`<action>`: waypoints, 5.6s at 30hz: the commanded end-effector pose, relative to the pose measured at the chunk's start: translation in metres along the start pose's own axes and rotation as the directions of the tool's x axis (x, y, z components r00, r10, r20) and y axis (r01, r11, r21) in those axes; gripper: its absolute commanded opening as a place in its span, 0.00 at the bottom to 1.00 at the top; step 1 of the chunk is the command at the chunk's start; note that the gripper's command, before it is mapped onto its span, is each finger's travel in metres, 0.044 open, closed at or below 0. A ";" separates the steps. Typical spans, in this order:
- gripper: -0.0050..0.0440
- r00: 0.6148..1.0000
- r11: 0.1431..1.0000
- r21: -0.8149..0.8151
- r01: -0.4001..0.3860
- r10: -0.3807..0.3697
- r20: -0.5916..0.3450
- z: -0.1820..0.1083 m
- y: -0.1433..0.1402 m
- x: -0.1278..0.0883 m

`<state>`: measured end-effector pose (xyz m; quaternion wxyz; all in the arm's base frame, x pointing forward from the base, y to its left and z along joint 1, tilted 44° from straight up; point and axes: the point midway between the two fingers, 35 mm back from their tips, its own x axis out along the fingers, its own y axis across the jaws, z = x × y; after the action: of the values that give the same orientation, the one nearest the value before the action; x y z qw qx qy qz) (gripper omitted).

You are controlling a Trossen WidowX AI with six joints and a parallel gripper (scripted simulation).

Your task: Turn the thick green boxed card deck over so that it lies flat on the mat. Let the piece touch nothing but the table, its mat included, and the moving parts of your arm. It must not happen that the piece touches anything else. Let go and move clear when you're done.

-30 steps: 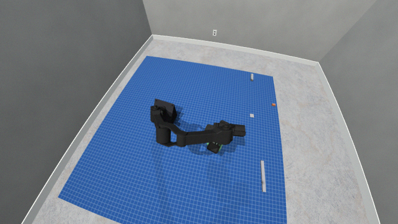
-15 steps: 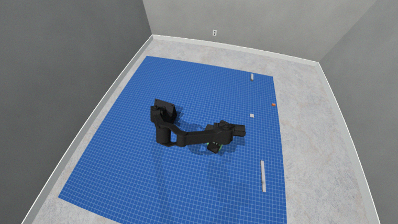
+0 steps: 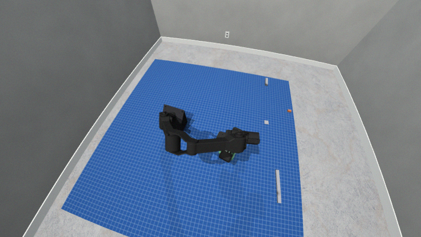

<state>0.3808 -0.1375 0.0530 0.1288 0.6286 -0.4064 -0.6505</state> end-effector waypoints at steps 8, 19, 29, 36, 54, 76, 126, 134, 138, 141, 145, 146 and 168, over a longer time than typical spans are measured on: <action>1.00 1.000 0.997 0.082 0.004 -0.002 -0.017 -0.006 0.002 -0.005; 1.00 1.000 0.906 0.422 0.009 -0.002 -0.015 -0.010 0.003 -0.004; 1.00 1.000 0.506 0.862 0.023 -0.007 -0.022 -0.020 0.003 -0.004; 1.00 1.000 0.172 0.985 0.031 -0.010 -0.030 -0.026 0.003 -0.004; 1.00 0.998 -0.717 0.697 0.026 -0.016 -0.054 -0.041 0.004 -0.002; 0.89 1.000 -1.000 -0.015 -0.008 -0.008 -0.016 -0.044 0.004 -0.002; 0.89 1.000 -1.000 -0.007 -0.006 -0.006 -0.013 -0.042 0.007 0.004; 0.89 1.000 -1.000 -0.006 -0.005 -0.005 -0.012 -0.042 0.006 0.011; 0.89 1.000 -1.000 -0.005 -0.004 -0.004 -0.011 -0.042 0.006 0.015; 0.89 1.000 -1.000 -0.003 -0.004 -0.004 -0.009 -0.041 0.005 0.019; 0.89 1.000 -1.000 0.000 -0.003 -0.003 -0.006 -0.041 0.004 0.025; 0.89 1.000 -1.000 0.000 -0.003 -0.003 -0.006 -0.041 0.004 0.026; 0.89 1.000 -1.000 -0.006 -0.005 -0.005 -0.013 -0.043 0.004 0.036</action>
<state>0.4106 -0.1795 0.0309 -0.6295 0.1275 -0.6512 0.4042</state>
